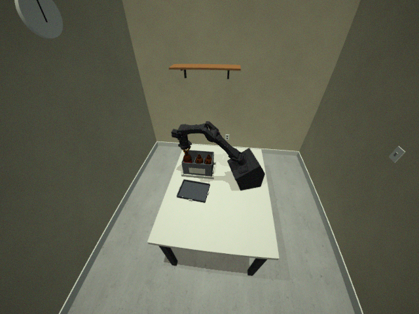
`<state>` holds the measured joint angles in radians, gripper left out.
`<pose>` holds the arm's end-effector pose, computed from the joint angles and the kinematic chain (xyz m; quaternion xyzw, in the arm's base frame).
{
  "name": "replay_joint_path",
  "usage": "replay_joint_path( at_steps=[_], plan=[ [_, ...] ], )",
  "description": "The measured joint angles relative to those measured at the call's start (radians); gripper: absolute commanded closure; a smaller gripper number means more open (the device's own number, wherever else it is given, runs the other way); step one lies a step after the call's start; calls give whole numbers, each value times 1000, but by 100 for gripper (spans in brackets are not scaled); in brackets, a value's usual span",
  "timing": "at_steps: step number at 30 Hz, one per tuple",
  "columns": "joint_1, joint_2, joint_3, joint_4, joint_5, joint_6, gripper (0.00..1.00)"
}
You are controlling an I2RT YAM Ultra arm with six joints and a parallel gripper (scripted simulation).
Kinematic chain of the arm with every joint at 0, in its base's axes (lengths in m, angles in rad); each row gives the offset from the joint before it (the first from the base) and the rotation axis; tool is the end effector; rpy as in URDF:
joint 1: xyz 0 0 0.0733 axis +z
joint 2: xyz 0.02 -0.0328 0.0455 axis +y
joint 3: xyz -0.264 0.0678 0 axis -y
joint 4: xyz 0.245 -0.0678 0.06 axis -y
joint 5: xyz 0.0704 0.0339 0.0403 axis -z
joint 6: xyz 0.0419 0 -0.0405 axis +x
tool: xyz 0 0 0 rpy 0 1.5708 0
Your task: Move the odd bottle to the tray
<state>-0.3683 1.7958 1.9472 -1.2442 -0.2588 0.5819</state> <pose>0.3428 -0.1196 0.3738 0.4135 0.8707 0.1497 0.2200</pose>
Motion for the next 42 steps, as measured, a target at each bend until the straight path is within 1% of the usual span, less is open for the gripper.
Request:
replay_joint_path(
  at_steps=[12, 23, 42],
  plan=[
    [-13, 0, 61, -55, -6, -11, 100],
    [-19, 0, 92, -89, -9, -17, 100],
    [-21, 0, 103, -105, -10, -19, 100]
  ],
)
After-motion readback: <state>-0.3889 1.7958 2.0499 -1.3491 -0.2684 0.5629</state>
